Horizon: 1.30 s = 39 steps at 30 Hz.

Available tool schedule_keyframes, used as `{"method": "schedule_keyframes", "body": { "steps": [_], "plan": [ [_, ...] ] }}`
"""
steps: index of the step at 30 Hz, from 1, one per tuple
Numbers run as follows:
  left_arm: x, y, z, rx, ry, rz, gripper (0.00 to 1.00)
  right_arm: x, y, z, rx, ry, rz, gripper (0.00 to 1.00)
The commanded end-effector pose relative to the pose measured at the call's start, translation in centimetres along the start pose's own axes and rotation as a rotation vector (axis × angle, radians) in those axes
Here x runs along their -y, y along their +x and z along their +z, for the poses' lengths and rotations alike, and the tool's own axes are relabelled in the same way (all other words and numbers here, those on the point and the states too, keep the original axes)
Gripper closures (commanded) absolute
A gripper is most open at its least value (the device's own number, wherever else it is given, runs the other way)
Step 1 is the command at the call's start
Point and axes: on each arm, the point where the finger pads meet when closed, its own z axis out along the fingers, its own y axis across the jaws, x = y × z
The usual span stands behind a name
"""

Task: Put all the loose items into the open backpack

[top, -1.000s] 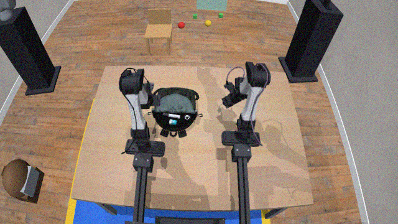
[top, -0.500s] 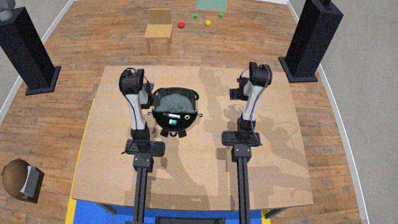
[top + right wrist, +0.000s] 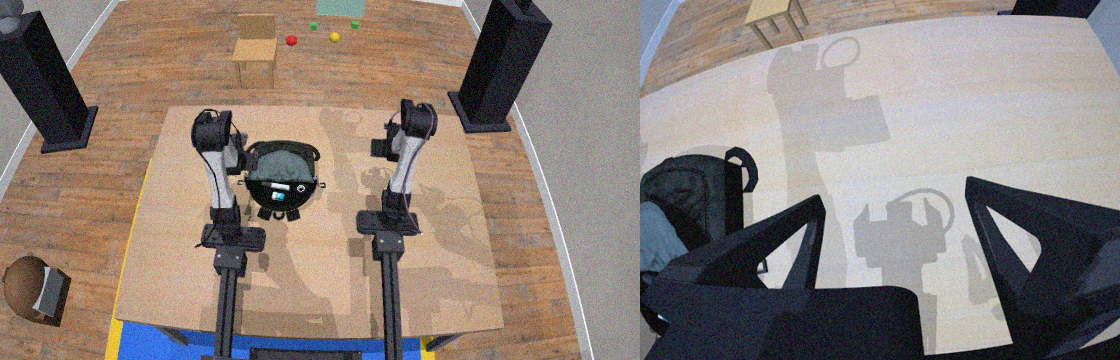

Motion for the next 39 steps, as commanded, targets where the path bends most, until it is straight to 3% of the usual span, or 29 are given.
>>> {"method": "schedule_keyframes", "body": {
  "steps": [1, 39],
  "plan": [
    [0.02, -0.8, -0.23, 0.025, 0.009, 0.006, 0.1, -0.06, -0.31, 0.16, 0.01, 0.008, 0.005, 0.1],
    [0.02, -0.8, -0.23, 0.025, 0.009, 0.006, 0.1, -0.23, -0.62, -0.17, 0.022, 0.006, 0.002, 0.1]
  ]
}}
